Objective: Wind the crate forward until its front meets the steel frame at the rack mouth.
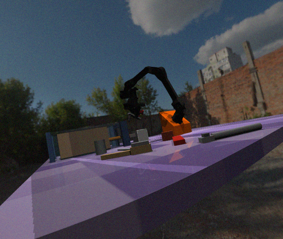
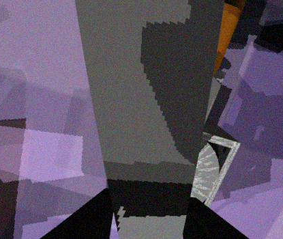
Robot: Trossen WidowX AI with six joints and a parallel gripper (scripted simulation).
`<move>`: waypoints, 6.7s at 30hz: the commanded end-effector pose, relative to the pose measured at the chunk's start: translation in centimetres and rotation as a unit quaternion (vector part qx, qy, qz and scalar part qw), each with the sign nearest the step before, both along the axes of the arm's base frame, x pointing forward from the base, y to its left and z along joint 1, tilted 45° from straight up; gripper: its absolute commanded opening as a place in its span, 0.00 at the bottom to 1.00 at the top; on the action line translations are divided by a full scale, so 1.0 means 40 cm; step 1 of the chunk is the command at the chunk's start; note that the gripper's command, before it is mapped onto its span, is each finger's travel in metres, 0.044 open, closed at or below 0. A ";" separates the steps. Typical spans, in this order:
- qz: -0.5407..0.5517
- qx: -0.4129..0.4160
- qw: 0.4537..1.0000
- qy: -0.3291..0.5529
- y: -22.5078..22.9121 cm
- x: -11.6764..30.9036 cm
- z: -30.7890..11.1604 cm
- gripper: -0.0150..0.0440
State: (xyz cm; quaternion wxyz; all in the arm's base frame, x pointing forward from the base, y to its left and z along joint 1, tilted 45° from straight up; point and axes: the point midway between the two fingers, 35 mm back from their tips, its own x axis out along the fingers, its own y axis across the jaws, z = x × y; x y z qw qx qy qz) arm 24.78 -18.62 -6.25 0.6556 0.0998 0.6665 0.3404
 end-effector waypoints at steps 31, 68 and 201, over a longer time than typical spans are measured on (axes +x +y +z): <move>0.112 -0.065 0.982 0.135 -0.181 -0.183 -0.093 0.25; 0.114 -0.064 0.983 0.132 -0.100 -0.197 -0.179 0.25; 0.123 -0.061 0.982 0.127 -0.026 -0.211 -0.259 0.25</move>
